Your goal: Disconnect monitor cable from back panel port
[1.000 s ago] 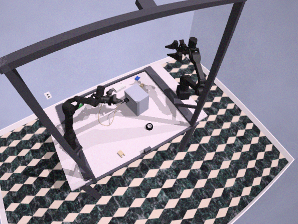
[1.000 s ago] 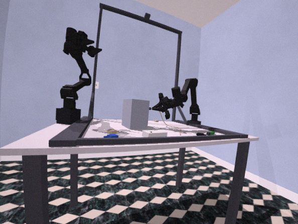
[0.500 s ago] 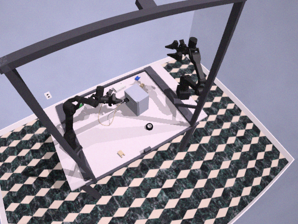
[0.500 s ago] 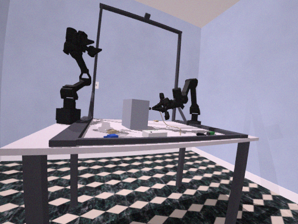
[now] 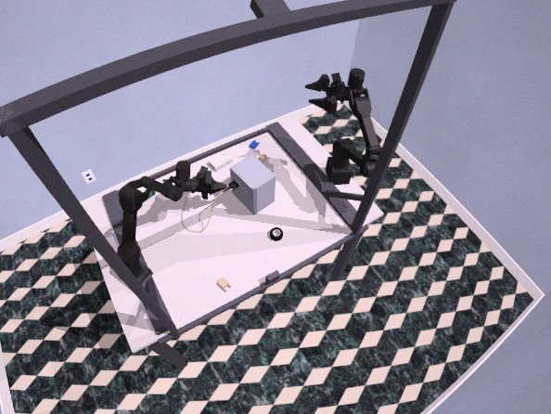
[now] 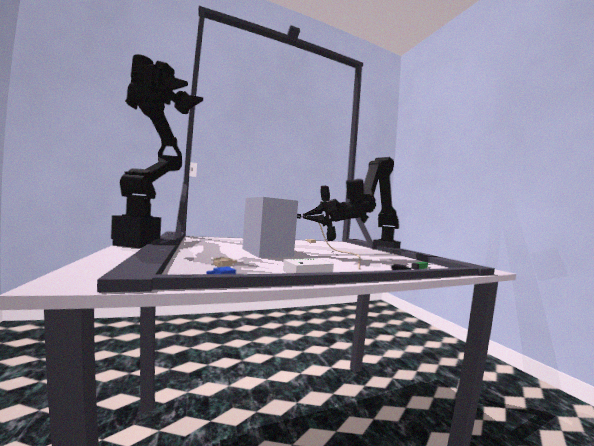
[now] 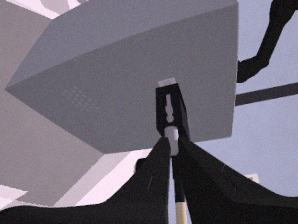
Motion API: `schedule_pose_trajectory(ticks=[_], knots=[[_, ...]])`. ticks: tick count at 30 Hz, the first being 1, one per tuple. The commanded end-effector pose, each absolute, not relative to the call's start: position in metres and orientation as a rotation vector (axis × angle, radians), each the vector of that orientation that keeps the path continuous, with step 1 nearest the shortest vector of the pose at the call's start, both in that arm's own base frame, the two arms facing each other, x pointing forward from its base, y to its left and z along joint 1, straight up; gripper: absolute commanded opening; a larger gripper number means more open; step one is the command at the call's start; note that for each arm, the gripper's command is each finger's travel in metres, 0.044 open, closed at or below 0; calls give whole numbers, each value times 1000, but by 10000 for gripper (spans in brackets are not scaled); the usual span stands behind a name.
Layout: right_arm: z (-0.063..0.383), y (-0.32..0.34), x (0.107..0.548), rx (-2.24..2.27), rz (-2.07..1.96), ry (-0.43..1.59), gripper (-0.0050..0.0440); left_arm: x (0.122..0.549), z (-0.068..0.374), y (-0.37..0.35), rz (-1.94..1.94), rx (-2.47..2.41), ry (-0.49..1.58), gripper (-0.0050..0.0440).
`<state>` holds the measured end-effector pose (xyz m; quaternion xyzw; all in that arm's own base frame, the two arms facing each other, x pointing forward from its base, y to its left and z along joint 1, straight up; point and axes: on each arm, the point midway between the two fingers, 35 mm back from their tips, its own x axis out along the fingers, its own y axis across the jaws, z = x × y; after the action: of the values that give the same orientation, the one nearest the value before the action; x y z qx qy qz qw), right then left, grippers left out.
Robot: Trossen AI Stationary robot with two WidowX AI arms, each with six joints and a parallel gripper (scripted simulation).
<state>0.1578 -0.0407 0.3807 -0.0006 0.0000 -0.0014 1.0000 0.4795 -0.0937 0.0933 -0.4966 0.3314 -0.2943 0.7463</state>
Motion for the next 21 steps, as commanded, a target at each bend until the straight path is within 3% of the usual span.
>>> schedule_pose_trajectory(ticks=[1, 21], knots=[[383, -39, 158, -5, 0, -1, 440, 482, 102, -93, -668, -1132, 701, 0], [383, -39, 158, -5, 0, -1, 440, 483, 99, -92, -707, -1292, 704, 0]])
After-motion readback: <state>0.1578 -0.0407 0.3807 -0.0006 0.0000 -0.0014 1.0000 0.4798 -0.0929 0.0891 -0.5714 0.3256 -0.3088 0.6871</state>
